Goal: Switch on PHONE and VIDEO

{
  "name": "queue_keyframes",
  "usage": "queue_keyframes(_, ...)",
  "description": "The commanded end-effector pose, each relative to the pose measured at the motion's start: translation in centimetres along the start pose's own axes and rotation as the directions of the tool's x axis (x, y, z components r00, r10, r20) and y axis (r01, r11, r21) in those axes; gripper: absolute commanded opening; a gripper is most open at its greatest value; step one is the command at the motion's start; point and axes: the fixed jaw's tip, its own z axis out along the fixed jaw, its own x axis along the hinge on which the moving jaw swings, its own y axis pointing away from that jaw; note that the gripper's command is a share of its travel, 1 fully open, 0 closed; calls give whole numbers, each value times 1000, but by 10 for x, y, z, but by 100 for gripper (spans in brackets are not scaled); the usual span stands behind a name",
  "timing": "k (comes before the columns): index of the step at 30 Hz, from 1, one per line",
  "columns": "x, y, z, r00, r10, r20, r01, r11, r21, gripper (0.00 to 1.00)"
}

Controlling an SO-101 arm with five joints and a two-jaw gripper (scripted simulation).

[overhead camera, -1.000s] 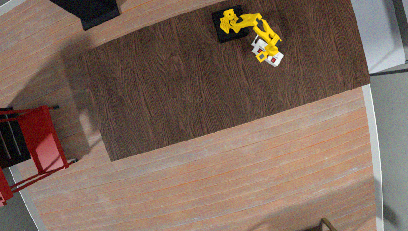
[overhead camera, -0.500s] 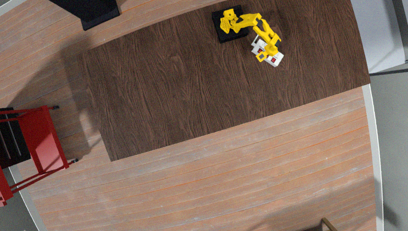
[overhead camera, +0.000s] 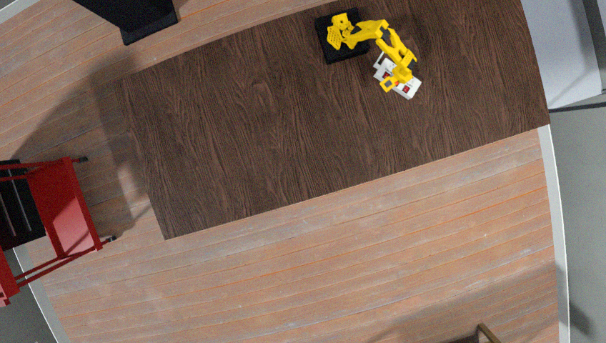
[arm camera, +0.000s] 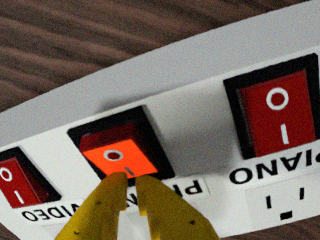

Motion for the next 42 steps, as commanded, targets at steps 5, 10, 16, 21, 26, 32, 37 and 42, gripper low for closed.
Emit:
queue_keyframes(5, -4, -16, 19, 999, -16, 31, 13, 997, 81, 0)
queue_keyframes(10, -4, -14, 15, 999, -16, 31, 13, 997, 81, 0)
queue_keyframes(16, -1, -8, 4, 999, -16, 31, 13, 997, 81, 0)
queue_keyframes(21, 0, -5, -3, 999, -16, 31, 13, 997, 81, 0)
queue_keyframes(26, 1, -2, -13, 999, -16, 31, 13, 997, 81, 0)
queue_keyframes(32, 2, 0, -17, 999, -16, 31, 13, 997, 81, 0)
queue_keyframes(37, 2, 0, -17, 999, -16, 31, 13, 997, 81, 0)
queue_keyframes(42, 3, 2, -17, 999, -15, 28, 13, 997, 72, 0)
